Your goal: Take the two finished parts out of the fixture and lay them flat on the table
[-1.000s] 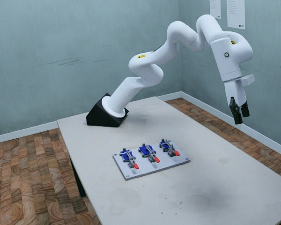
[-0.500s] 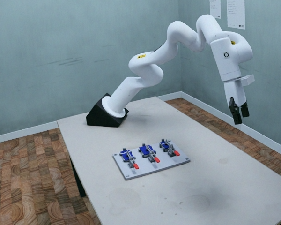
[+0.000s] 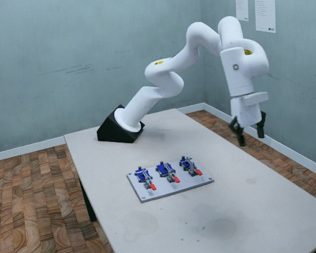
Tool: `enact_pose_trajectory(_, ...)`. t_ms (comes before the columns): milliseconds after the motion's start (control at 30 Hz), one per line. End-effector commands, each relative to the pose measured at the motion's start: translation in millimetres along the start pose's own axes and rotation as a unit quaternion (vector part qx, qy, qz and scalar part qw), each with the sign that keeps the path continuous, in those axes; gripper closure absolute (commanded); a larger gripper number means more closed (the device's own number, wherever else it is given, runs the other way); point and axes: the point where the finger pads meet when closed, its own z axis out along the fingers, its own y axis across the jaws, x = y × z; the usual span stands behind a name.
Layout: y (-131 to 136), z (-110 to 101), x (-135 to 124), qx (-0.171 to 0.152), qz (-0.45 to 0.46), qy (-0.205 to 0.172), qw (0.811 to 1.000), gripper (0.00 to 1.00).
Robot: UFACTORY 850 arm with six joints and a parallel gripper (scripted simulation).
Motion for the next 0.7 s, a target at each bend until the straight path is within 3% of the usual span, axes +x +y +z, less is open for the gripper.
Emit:
enact_pose_trajectory(0,35,-1,-22,-0.018,0.118,-0.013,0.993,0.00)
enact_pose_trajectory(167,62,-1,-42,-0.030,0.208,-0.019,0.977,0.00)
enact_pose_trajectory(267,90,-2,-65,-0.043,0.301,-0.024,0.952,0.00)
enact_pose_trajectory(367,90,-2,-65,-0.043,0.305,-0.025,0.951,0.00)
enact_pose_trajectory(433,117,-4,-90,-0.057,0.400,-0.028,0.914,0.00)
enact_pose_trajectory(500,117,-4,-90,-0.058,0.404,-0.028,0.913,0.00)
enact_pose_trajectory(533,131,-6,-104,-0.065,0.454,-0.030,0.888,0.00)
enact_pose_trajectory(600,131,-6,-104,-0.065,0.454,-0.030,0.888,0.00)
enact_pose_trajectory(633,144,-7,-119,-0.073,0.503,-0.030,0.861,0.00)
enact_pose_trajectory(667,144,-7,-119,-0.073,0.503,-0.030,0.861,0.00)
